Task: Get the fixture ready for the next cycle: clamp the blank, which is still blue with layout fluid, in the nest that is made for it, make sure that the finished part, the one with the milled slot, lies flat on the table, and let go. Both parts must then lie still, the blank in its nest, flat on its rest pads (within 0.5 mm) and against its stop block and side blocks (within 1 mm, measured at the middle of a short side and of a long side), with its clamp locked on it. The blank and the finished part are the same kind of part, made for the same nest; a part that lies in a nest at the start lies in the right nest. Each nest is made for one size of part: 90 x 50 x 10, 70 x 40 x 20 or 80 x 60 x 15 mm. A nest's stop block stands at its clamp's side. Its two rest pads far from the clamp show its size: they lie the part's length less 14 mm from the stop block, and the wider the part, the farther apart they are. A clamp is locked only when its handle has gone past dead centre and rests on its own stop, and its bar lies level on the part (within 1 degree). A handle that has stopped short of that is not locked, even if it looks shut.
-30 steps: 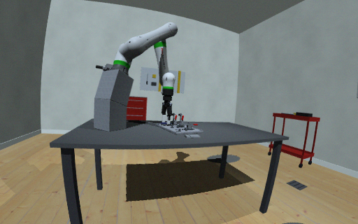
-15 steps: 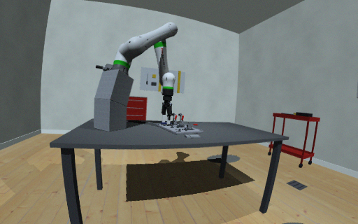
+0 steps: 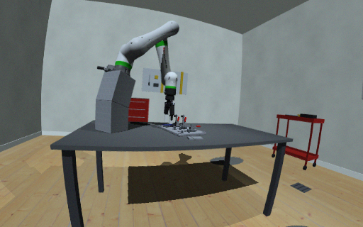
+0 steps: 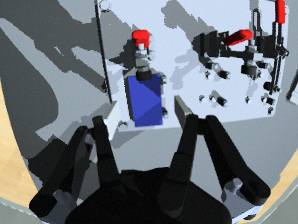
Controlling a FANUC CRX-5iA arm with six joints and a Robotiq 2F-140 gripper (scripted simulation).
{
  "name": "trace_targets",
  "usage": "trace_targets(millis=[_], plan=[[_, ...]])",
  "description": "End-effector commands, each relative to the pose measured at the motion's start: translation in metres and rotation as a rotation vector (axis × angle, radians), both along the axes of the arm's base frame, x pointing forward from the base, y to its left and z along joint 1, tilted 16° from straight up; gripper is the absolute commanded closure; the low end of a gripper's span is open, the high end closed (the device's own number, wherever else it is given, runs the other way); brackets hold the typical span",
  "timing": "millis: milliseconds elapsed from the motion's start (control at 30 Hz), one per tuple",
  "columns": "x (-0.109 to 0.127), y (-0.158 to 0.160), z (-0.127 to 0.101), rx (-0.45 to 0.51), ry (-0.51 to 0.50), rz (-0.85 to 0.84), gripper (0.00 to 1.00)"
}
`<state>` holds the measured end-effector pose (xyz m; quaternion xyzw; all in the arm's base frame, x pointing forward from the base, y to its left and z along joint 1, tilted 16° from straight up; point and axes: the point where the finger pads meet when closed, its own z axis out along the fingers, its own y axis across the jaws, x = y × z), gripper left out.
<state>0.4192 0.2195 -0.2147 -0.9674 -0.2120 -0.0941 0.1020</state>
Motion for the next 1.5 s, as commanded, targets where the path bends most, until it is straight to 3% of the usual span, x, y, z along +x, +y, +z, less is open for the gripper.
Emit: trace_targets(millis=[0,333,867,900,1467], plan=[[-0.001,-0.002,0.009,-0.001,0.000,0.000,0.42],[-0.006,-0.010,0.041,-0.001,0.000,0.000,0.42],[-0.006,-0.011,0.044,-0.001,0.000,0.000,0.42],[-0.006,-0.011,0.044,-0.001,0.000,0.000,1.00],[-0.006,-0.011,0.044,-0.001,0.000,0.000,1.00]])
